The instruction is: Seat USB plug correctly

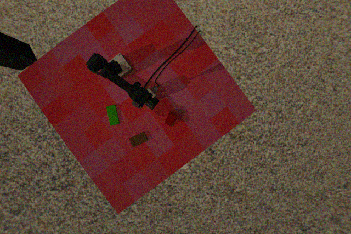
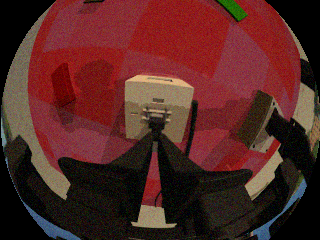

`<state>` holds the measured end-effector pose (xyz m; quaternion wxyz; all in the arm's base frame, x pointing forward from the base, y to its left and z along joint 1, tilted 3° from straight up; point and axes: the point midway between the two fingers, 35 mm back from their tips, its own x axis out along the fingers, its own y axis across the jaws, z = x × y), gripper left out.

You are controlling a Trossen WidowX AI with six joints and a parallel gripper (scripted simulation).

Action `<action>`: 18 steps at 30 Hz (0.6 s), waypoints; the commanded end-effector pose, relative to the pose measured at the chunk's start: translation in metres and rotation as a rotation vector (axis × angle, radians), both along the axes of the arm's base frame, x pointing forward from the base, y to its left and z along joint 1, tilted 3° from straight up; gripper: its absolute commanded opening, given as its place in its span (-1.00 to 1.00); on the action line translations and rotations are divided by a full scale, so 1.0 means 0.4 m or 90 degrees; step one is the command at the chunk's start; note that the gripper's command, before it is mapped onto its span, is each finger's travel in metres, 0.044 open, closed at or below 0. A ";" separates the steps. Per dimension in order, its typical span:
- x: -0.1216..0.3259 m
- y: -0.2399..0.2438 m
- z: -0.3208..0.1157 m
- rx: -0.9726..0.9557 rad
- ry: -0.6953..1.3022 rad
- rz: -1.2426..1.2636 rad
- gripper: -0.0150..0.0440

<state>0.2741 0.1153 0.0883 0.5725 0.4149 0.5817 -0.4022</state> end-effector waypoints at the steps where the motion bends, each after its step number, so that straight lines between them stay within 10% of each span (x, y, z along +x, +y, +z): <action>1: 0.001 0.001 -0.003 0.002 0.001 0.004 -0.49; 18: 0.001 0.001 -0.008 0.002 0.001 0.004 -0.49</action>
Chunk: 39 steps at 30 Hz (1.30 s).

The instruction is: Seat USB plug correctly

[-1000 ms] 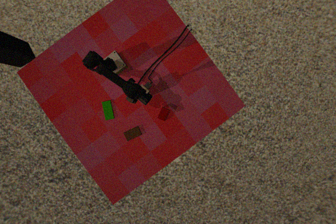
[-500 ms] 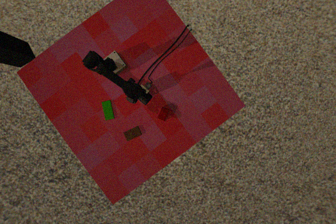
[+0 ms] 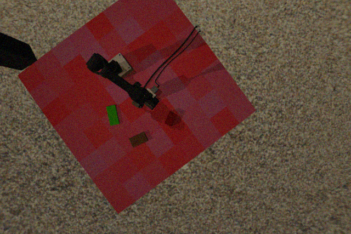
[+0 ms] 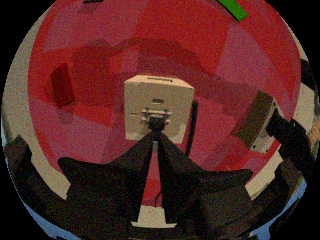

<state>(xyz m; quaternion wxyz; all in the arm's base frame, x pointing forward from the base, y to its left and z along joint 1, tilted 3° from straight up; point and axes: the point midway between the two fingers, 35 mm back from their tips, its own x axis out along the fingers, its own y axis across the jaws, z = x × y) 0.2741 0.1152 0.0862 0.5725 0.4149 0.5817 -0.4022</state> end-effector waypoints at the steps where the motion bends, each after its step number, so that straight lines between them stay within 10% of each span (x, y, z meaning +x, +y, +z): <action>1: 0.000 0.001 -0.003 0.002 0.001 0.004 -0.49; 39: 0.001 0.001 -0.014 0.002 0.001 0.004 -0.49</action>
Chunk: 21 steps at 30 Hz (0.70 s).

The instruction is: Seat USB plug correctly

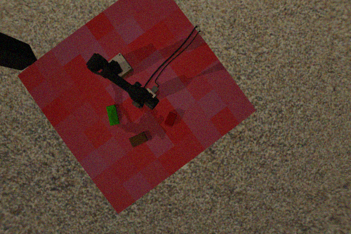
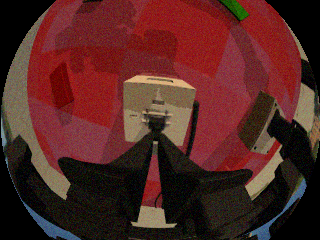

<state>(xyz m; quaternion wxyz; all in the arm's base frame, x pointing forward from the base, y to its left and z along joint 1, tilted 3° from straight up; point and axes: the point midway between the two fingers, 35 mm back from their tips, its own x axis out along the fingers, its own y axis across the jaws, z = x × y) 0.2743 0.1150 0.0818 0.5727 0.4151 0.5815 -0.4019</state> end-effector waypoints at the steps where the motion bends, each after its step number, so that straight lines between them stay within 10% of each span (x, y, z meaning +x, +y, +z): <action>1: 0.000 0.001 -0.004 0.002 0.001 0.004 -0.49; 21: 0.001 0.001 -0.010 0.002 0.001 0.004 -0.49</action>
